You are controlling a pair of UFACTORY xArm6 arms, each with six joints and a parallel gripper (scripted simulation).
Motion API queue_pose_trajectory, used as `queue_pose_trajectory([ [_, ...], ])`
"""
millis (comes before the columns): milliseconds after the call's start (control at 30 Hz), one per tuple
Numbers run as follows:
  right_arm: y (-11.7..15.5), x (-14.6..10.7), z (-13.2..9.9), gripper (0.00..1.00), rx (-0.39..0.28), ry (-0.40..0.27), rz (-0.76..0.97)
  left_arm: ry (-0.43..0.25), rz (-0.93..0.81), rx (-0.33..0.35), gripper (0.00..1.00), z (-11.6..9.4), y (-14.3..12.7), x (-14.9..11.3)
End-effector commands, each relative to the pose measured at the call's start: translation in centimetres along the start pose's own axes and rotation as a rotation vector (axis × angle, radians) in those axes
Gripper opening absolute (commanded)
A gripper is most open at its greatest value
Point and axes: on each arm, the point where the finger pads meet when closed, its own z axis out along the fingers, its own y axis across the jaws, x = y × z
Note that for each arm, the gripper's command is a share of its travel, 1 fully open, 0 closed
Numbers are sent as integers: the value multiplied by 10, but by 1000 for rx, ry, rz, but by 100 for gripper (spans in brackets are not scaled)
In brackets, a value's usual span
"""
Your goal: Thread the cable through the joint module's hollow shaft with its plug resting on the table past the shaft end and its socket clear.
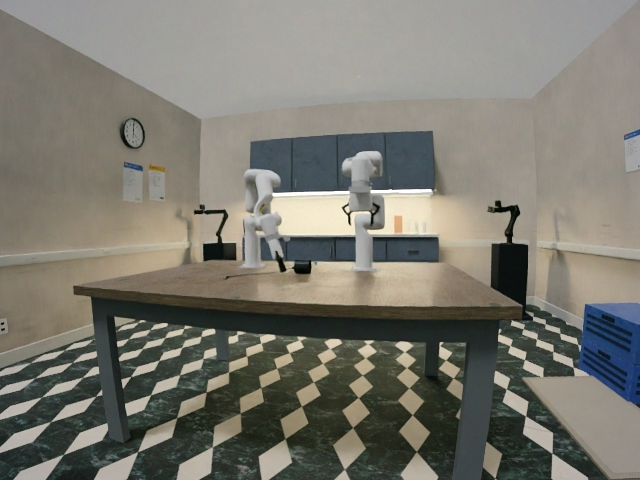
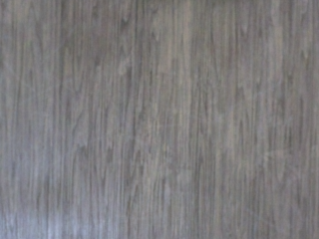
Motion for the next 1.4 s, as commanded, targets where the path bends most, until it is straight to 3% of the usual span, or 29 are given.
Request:
queue_pose_trajectory([
  [0, 5, 5, -4, 1, -15, 4, -14, 21, 0, -4, 100, -7, -1, 4],
  [1367, 5, 36, -4, 0, -15, 5, -10, 21, 0, -4, 100, -7, -1, 4],
])
